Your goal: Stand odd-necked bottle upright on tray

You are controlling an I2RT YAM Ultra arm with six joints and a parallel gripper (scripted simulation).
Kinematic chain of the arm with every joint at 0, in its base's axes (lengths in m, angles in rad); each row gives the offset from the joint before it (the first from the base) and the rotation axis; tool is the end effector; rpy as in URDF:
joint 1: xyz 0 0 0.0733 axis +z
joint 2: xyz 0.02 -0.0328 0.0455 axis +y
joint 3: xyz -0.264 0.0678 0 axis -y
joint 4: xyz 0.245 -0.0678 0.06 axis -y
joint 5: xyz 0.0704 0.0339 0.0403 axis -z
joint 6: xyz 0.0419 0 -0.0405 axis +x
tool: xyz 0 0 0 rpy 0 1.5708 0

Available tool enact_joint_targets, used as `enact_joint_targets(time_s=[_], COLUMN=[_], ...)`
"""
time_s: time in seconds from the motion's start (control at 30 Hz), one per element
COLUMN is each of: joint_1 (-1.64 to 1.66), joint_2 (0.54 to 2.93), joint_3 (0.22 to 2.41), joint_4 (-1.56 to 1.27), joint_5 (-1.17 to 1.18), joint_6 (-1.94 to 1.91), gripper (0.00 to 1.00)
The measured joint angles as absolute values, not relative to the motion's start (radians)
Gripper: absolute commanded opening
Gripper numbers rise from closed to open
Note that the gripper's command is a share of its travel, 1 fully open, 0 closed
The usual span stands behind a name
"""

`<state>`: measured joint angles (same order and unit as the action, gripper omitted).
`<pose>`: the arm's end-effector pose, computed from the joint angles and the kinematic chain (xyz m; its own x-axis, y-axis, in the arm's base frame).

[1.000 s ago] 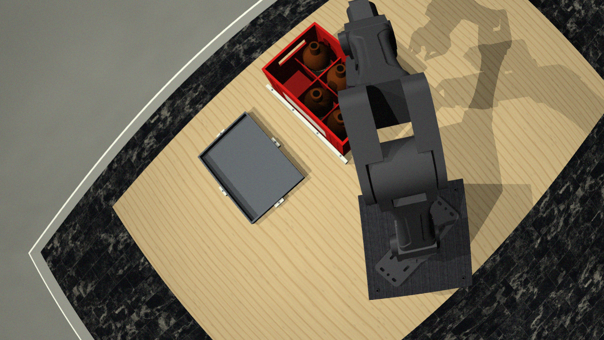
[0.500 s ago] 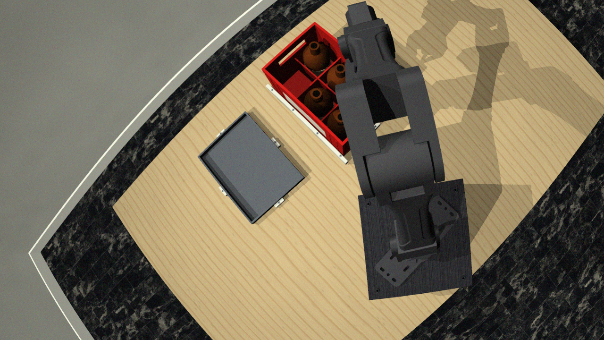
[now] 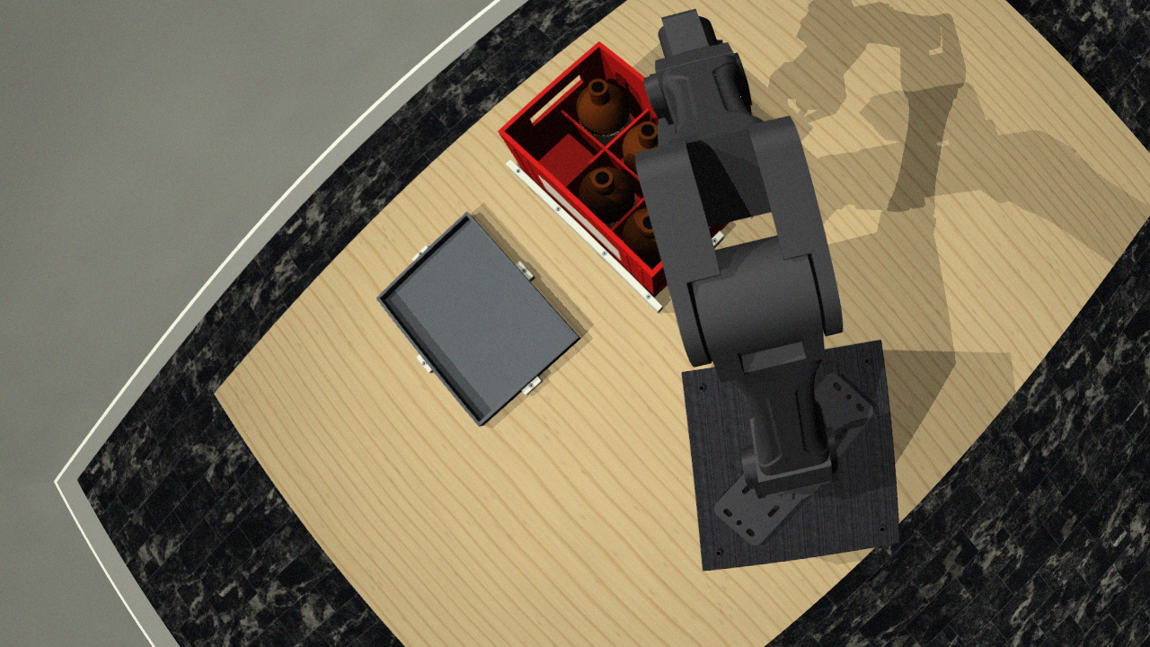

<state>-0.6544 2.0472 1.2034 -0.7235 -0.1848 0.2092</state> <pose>0.2822 -0.2054 0.0986 -0.6520 0.7575 0.0347 0.7495 0.6369 0.1805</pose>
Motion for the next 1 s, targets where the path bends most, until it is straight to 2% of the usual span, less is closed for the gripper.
enact_joint_targets(time_s=[1.0], joint_1=[-0.651], joint_2=[2.061], joint_3=[1.198], joint_4=[-0.696], joint_5=[-0.185], joint_6=[0.212], gripper=[0.61])
